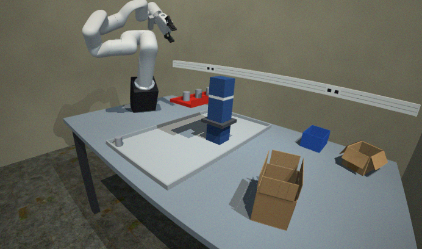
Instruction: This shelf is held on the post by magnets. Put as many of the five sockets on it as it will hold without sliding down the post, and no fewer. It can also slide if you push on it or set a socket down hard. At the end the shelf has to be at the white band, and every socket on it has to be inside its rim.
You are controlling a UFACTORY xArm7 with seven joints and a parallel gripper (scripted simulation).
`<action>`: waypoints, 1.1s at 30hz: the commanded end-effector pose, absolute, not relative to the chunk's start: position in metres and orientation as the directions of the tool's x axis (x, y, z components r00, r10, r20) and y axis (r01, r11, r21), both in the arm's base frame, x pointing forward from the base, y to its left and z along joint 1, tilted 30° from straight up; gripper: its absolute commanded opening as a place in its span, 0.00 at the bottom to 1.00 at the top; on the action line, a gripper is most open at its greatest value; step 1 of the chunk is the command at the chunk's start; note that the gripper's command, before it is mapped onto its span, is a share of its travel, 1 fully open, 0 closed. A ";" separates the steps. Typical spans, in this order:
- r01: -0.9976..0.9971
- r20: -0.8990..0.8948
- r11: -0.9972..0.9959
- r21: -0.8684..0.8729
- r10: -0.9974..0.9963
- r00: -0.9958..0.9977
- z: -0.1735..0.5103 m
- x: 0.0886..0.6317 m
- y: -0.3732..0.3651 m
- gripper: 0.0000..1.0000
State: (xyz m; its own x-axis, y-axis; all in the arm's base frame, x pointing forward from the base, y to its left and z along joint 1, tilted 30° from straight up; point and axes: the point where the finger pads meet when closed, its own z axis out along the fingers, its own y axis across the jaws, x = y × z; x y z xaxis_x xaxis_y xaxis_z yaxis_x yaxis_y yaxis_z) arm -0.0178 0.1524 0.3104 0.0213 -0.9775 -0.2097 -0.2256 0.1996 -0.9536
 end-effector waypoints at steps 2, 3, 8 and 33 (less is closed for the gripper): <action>-0.227 -0.210 0.200 -0.953 -0.977 0.023 0.311 -0.018 0.153 1.00; -0.227 -0.210 0.200 -0.953 -0.977 0.023 0.311 -0.018 0.153 1.00; -0.227 -0.210 0.200 -0.953 -0.977 0.023 0.311 -0.018 0.153 1.00; -0.520 0.032 -0.029 -0.854 -0.999 0.004 0.341 0.090 0.159 1.00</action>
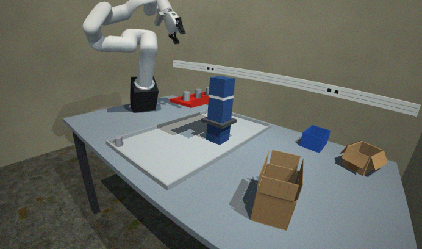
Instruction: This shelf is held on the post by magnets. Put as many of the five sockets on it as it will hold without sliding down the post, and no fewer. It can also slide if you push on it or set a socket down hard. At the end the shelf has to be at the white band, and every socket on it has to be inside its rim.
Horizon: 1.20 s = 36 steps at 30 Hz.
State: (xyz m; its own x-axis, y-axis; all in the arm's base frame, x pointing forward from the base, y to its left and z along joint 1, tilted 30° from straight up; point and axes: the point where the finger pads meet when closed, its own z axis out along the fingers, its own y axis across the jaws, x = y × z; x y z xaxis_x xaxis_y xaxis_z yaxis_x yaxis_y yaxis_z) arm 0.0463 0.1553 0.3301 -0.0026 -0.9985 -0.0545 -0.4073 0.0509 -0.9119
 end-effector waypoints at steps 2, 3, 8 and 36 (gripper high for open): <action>-0.565 0.064 -0.056 -0.823 -0.998 0.007 0.338 0.111 0.156 1.00; -0.565 0.064 -0.056 -0.823 -0.998 0.007 0.338 0.111 0.156 1.00; -0.652 0.120 -0.103 -0.751 -0.993 0.019 0.326 0.151 0.146 1.00; -0.868 0.201 -0.183 -0.462 -0.975 0.098 0.237 0.242 0.082 1.00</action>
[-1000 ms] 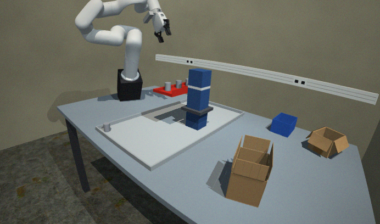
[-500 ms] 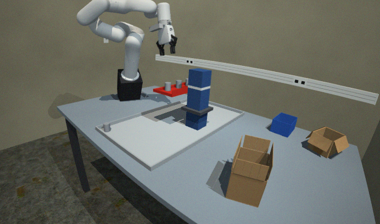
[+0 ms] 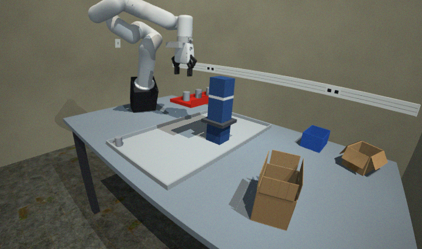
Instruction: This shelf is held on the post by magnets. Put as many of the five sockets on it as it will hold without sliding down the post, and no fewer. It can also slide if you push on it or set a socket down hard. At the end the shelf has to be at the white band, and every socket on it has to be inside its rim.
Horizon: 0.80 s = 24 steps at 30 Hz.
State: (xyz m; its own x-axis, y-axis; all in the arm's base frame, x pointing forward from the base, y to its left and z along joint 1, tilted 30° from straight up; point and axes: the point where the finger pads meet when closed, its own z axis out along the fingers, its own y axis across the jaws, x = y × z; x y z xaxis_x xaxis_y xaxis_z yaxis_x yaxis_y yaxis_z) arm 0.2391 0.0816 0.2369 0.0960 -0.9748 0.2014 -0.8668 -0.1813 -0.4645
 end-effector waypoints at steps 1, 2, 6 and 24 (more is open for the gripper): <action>-0.868 0.201 -0.183 -0.462 -0.975 0.098 0.237 0.242 0.082 1.00; -0.868 0.201 -0.183 -0.462 -0.975 0.098 0.237 0.242 0.082 1.00; -0.868 0.201 -0.183 -0.462 -0.975 0.098 0.238 0.239 0.082 1.00; -0.868 0.201 -0.183 -0.462 -0.975 0.098 0.249 0.202 0.081 1.00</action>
